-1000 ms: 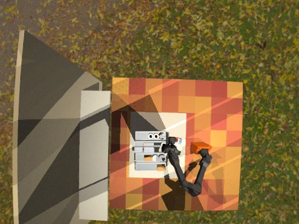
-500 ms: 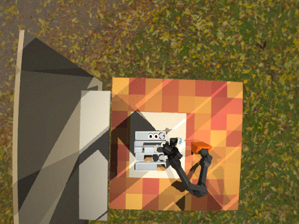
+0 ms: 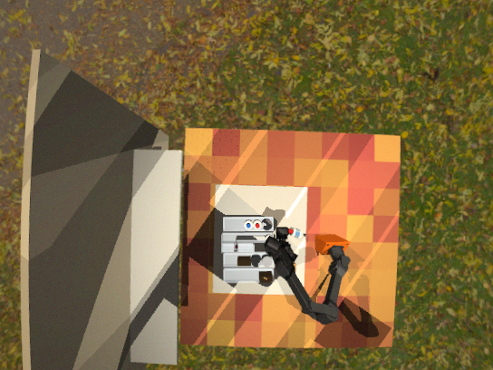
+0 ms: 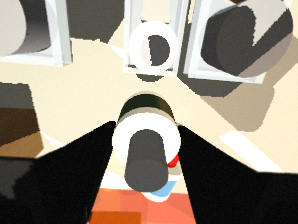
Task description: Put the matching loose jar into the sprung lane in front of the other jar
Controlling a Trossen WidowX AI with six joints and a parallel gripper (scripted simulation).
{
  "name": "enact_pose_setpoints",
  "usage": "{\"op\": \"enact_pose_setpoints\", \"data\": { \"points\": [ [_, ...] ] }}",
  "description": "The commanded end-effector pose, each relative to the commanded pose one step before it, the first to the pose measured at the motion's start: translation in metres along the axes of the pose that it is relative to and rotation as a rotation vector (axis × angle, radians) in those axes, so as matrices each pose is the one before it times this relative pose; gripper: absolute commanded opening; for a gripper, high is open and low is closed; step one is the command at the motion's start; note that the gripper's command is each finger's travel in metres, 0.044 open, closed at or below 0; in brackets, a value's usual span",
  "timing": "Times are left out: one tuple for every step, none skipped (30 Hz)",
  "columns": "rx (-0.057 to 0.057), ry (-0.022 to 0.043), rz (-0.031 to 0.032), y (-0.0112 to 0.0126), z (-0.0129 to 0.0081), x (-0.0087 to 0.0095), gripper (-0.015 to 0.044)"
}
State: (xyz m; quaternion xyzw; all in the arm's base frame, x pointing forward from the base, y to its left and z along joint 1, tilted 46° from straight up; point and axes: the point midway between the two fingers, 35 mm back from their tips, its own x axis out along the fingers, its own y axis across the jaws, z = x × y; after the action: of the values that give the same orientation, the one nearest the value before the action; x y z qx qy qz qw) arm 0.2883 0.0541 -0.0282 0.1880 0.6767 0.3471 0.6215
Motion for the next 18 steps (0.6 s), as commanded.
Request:
{"op": "enact_pose_setpoints", "data": {
  "points": [
    [0.0040,0.00817,0.00946,-0.00218,0.00190,0.01552,0.0000],
    [0.0000,0.00000,0.00000,0.00000,0.00000,0.00000,0.0000],
    [0.0000,-0.00001,-0.00001,0.00000,0.00010,0.00077,0.0000],
    [0.0000,-0.00003,-0.00001,0.00000,0.00020,0.00163,0.0000],
    [0.0000,-0.00003,0.00000,0.00001,0.00025,0.00215,0.0000],
    [0.0000,-0.00003,0.00004,0.00003,0.00030,0.00280,0.0000],
    [0.0000,-0.00003,0.00011,0.00006,0.00035,0.00360,0.0000],
    [0.0000,-0.00001,0.00017,0.00009,0.00030,0.00349,0.0000],
    [0.0000,0.00000,0.00024,0.00011,0.00027,0.00352,0.0000],
    [0.0000,0.00002,0.00026,0.00011,0.00019,0.00302,0.0000],
    [0.0000,0.00002,0.00019,0.00008,0.00011,0.00192,0.0000],
    [0.0000,0.00001,0.00007,0.00003,0.00003,0.00065,0.0000],
    [0.0000,0.00000,0.00000,0.00000,0.00000,0.00000,0.0000],
    [0.0000,0.00000,0.00000,0.00000,0.00000,0.00000,0.0000],
    [0.0000,0.00000,0.00000,0.00000,0.00007,0.00000,0.0000],
    [0.0000,-0.00001,0.00000,-0.00001,0.00013,0.00000,0.0000],
    [0.0000,-0.00001,0.00000,-0.00001,0.00020,0.00000,0.0000],
    [0.0000,-0.00001,-0.00001,-0.00001,0.00026,0.00000,0.0000]
  ]
}}
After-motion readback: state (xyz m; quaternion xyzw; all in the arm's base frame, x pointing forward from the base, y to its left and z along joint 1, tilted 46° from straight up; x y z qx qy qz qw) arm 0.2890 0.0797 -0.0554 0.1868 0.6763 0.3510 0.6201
